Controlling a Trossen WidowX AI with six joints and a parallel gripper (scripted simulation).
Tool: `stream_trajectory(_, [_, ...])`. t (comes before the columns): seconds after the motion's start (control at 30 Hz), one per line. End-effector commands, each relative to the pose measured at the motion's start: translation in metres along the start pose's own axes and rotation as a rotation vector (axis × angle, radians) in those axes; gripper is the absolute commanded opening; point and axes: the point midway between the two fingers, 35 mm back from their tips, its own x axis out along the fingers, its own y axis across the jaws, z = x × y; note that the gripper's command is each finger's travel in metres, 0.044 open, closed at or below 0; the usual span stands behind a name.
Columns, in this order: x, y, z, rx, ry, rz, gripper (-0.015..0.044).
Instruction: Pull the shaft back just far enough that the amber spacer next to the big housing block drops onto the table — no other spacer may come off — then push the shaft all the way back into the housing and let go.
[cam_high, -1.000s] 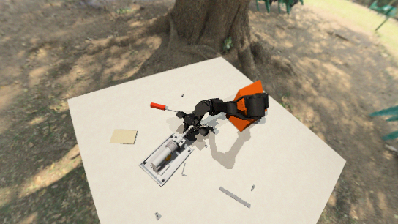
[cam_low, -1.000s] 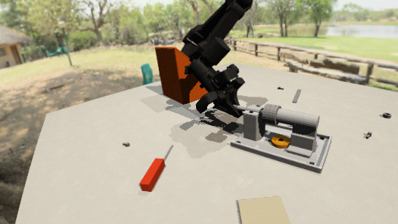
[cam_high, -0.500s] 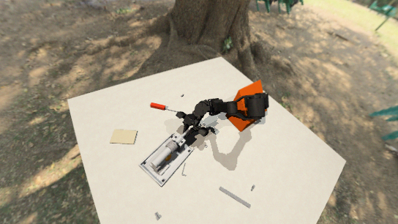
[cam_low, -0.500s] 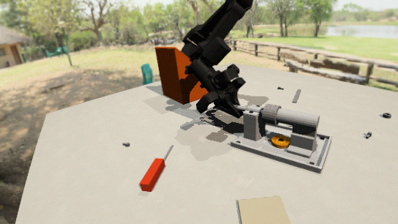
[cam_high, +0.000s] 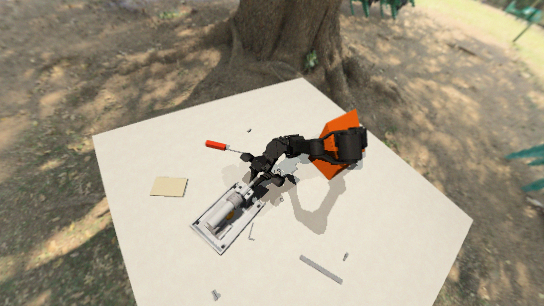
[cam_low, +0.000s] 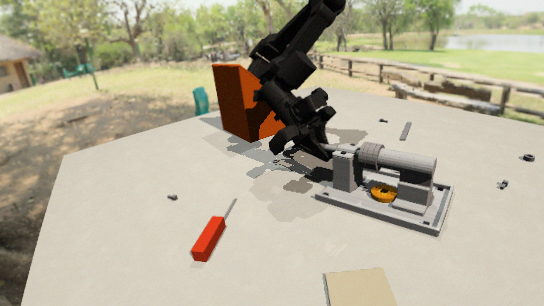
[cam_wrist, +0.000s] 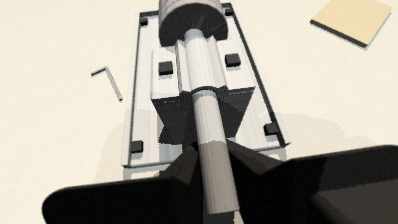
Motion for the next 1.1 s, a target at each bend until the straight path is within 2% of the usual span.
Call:
stream_trajectory(0.0, [0.0002,-0.0005,0.0021,-0.006,-0.006,0.001,0.0000])
stream_trajectory(1.07, [-0.0013,-0.0004,0.0005,-0.006,-0.006,0.001,0.0000])
